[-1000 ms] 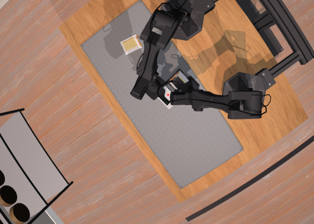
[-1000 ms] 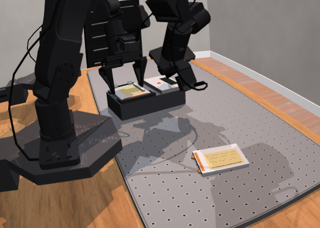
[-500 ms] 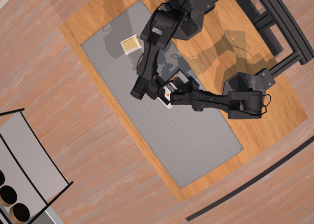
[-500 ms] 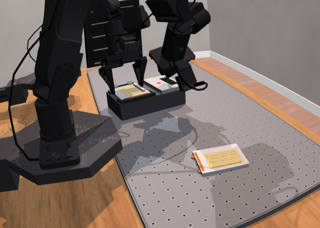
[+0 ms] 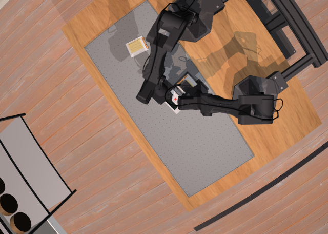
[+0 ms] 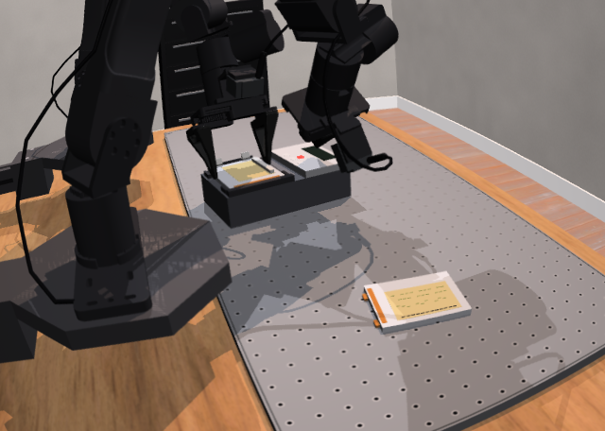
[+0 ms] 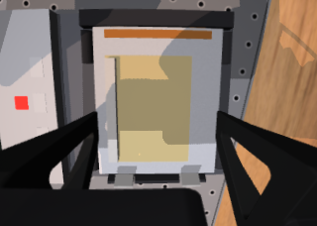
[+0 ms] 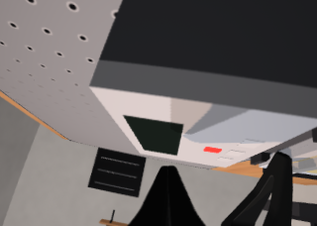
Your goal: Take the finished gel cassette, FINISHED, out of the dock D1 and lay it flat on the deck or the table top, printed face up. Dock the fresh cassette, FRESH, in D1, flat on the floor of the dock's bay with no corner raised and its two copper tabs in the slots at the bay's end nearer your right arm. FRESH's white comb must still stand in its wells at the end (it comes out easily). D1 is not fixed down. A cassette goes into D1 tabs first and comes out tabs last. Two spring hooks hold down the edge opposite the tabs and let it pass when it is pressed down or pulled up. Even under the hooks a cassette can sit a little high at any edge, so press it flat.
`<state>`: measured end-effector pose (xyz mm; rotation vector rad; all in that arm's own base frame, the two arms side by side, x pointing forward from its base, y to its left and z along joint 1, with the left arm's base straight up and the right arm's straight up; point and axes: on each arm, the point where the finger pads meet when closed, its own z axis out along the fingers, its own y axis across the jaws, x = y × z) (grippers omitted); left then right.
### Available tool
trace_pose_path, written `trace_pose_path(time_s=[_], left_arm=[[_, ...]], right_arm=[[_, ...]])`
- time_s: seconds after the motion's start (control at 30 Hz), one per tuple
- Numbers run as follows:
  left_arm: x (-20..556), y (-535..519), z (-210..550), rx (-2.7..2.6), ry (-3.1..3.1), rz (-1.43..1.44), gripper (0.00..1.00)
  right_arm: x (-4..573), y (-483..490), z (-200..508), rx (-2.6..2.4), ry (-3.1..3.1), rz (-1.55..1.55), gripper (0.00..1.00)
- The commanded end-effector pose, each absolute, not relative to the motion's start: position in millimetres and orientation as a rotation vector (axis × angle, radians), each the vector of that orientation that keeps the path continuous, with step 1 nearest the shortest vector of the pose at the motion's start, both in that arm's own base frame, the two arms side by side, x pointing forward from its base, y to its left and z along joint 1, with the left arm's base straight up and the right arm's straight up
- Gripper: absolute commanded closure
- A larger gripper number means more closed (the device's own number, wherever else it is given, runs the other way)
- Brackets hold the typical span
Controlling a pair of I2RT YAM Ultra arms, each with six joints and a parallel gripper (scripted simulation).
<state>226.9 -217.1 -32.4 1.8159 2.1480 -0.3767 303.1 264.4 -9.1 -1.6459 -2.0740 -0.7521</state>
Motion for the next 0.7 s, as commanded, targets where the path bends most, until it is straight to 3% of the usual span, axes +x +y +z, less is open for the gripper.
trace_pose_path(time_s=[0.0, 0.67], left_arm=[[229.6, -219.6, -29.5, 1.807, 2.135, -0.377, 1.0], [229.6, -219.6, -29.5, 1.807, 2.135, -0.377, 1.0]], right_arm=[[313.4, 271.9, 13.4, -1.615, -2.083, -0.838, 1.0], [317.0, 275.0, 17.2, -1.608, -2.088, -0.857, 1.0]])
